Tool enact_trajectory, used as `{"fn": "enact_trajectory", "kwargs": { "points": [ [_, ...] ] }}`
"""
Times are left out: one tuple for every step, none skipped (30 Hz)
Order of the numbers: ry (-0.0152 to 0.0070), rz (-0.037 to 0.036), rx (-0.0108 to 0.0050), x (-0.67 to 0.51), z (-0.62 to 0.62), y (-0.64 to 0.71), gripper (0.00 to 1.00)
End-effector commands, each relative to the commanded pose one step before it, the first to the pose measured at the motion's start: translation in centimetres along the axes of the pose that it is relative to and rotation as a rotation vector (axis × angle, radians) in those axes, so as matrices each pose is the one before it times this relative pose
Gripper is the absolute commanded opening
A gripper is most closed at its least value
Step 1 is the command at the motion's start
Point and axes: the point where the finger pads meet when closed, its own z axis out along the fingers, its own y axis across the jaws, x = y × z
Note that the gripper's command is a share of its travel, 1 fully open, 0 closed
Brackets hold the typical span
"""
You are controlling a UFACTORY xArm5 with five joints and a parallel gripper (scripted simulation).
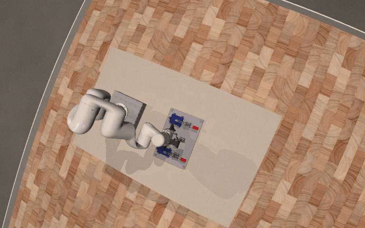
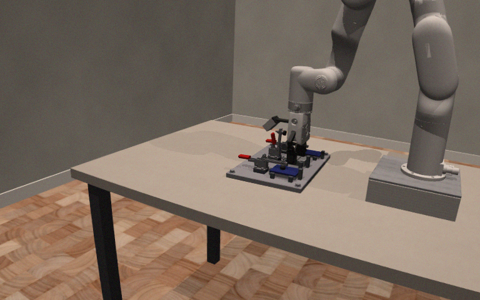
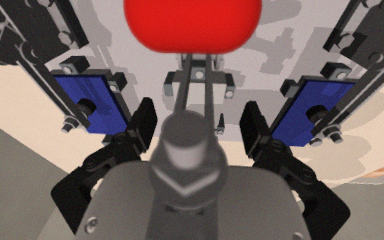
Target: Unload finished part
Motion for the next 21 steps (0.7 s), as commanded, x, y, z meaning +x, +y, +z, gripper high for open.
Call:
{"fn": "enact_trajectory", "kwargs": {
  "points": [
    [0.00307,-0.00001,-0.00015,0.123,-0.080,0.006,1.00],
    [-0.00001,0.00000,0.00000,0.000,0.001,0.000,1.00],
    [-0.00001,0.00000,0.00000,0.000,0.000,0.000,1.00],
    [-0.00001,0.00000,0.00000,0.000,0.000,0.000,1.00],
    [-0.00001,0.00000,0.00000,0.000,0.000,0.000,1.00],
    [-0.00001,0.00000,0.00000,0.000,0.000,0.000,1.00],
    [0.00000,0.00000,0.00000,0.000,0.000,0.000,1.00],
    [0.00000,0.00000,0.00000,0.000,0.000,0.000,1.00],
    [0.00000,0.00000,0.00000,0.000,0.000,0.000,1.00],
    [0.00000,0.00000,0.00000,0.000,0.000,0.000,0.00],
    [-0.00001,0.00000,0.00000,0.000,0.000,0.000,0.00],
    [0.00000,0.00000,0.00000,0.000,0.000,0.000,0.00],
    [0.00000,0.00000,0.00000,0.000,0.000,0.000,0.00],
    [0.00001,0.00000,0.00000,0.000,0.000,0.000,0.00],
    [0.00001,0.00000,0.00000,0.000,0.000,0.000,0.00],
    [0.00000,0.00000,0.00000,0.000,0.000,0.000,0.00],
    [0.00000,0.00000,0.00000,0.000,0.000,0.000,0.00],
    [-0.00001,0.00000,0.00000,0.000,0.000,0.000,0.00],
    [0.00000,0.00000,0.00000,0.000,0.000,0.000,0.00],
    [0.00000,0.00000,0.00000,0.000,0.000,0.000,0.00],
    [0.00000,0.00000,0.00000,0.000,0.000,0.000,0.00]
  ]
}}
